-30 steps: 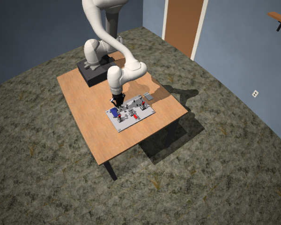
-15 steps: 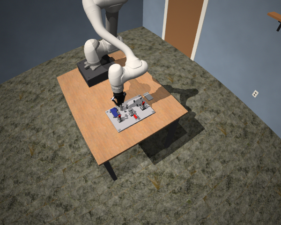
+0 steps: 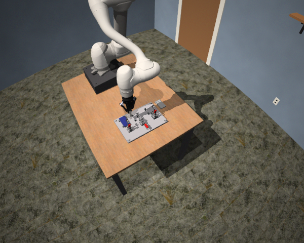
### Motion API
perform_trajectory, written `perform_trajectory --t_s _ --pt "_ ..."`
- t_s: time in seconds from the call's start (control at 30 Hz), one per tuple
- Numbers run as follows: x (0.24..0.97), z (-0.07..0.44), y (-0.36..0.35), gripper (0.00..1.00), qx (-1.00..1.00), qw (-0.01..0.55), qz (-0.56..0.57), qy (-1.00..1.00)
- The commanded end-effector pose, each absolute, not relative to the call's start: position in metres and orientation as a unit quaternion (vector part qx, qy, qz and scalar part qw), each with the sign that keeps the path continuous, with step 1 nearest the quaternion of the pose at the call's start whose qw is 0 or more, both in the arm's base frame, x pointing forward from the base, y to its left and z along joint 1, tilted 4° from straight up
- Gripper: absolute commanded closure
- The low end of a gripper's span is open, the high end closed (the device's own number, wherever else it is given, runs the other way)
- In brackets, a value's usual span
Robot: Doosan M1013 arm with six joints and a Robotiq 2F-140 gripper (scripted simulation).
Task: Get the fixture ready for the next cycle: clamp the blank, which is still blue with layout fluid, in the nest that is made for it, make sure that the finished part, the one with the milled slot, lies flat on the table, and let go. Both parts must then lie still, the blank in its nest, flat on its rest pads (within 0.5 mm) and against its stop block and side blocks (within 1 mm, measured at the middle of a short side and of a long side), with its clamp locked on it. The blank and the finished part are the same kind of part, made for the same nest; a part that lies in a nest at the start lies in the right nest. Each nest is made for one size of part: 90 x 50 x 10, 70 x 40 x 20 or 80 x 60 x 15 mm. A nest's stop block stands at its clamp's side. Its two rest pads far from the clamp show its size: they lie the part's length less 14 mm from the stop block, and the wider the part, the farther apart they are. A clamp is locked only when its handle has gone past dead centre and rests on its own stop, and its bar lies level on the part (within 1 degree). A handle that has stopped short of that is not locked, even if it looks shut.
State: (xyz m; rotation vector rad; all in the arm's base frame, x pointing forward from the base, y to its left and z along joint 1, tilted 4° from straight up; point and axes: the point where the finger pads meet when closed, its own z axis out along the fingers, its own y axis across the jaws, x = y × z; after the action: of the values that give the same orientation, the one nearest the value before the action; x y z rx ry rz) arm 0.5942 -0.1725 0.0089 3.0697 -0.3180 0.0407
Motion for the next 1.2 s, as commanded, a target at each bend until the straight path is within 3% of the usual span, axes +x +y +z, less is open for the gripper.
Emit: perform_trajectory --t_s 0.0,0.1,0.13,0.67,1.17 --pt "0.594 0.009 -0.172 1.0 0.994 0.028 0.013 -0.103" --pt "0.594 0.009 -0.172 1.0 0.994 0.028 0.013 -0.103" --pt "0.594 0.009 -0.172 0.72 0.994 0.028 0.013 -0.103" --pt "0.592 0.123 -0.166 0.72 0.994 0.028 0.013 -0.103" --pt "0.585 0.13 -0.196 0.72 0.994 0.028 0.013 -0.103"
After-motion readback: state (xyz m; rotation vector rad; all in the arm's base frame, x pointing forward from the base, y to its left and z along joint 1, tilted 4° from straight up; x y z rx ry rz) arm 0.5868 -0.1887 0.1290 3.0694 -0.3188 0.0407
